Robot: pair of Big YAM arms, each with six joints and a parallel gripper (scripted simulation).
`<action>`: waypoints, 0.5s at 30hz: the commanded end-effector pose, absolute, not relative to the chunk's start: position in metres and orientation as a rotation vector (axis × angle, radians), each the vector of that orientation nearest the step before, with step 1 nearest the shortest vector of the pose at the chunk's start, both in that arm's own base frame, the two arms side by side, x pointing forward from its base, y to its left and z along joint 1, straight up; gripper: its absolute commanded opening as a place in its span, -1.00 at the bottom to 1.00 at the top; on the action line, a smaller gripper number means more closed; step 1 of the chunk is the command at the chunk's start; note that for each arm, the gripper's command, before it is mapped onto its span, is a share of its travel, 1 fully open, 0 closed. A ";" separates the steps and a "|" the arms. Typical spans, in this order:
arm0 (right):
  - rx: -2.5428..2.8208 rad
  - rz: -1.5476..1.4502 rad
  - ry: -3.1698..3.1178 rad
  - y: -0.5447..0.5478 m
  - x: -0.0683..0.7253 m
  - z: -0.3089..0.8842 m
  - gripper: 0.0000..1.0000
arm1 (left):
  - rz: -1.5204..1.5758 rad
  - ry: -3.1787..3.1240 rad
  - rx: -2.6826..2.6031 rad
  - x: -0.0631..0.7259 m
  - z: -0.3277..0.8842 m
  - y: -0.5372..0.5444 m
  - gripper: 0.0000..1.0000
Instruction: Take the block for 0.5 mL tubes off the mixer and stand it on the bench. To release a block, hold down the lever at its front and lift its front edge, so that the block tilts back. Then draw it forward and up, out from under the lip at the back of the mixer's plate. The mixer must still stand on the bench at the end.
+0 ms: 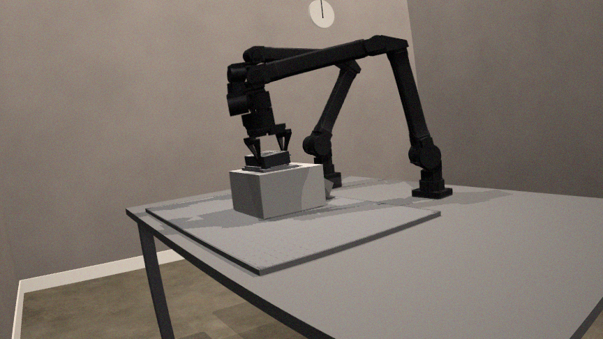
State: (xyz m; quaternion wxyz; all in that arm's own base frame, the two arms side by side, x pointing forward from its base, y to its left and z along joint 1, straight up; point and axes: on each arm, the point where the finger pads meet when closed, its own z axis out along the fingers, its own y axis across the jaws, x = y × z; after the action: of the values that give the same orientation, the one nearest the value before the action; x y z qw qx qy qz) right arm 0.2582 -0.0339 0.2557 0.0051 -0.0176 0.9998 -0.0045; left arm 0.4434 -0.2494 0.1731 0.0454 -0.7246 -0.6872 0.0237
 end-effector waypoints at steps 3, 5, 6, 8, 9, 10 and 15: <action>-0.040 -0.022 3.096 -0.036 0.268 0.270 -1.00 | 0.072 -2.105 -2.292 0.435 0.200 -0.268 -1.00; -0.040 -0.022 3.094 -0.036 0.269 0.271 -1.00 | 0.075 -2.101 -2.288 0.433 0.198 -0.267 -1.00; -0.040 -0.022 3.093 -0.036 0.269 0.271 -1.00 | 0.076 -2.099 -2.286 0.432 0.197 -0.267 -1.00; -0.041 -0.023 3.091 -0.036 0.270 0.272 -1.00 | 0.081 -2.083 -2.286 0.429 0.196 -0.265 -1.00; -0.041 -0.023 3.090 -0.036 0.270 0.273 -1.00 | 0.083 -2.076 -2.287 0.429 0.197 -0.264 -1.00; -0.041 -0.023 3.089 -0.036 0.270 0.273 -1.00 | 0.085 -2.069 -2.289 0.428 0.196 -0.264 -1.00; -0.041 -0.024 3.083 -0.037 0.271 0.275 -1.00 | 0.090 -2.051 -2.293 0.425 0.197 -0.262 -1.00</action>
State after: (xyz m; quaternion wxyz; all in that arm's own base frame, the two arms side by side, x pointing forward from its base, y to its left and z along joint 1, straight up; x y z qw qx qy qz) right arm 0.2582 -0.0339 0.2557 0.0051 -0.0176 0.9998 -0.0045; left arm 0.4419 -0.2493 0.1727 0.0443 -0.7247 -0.6873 0.0234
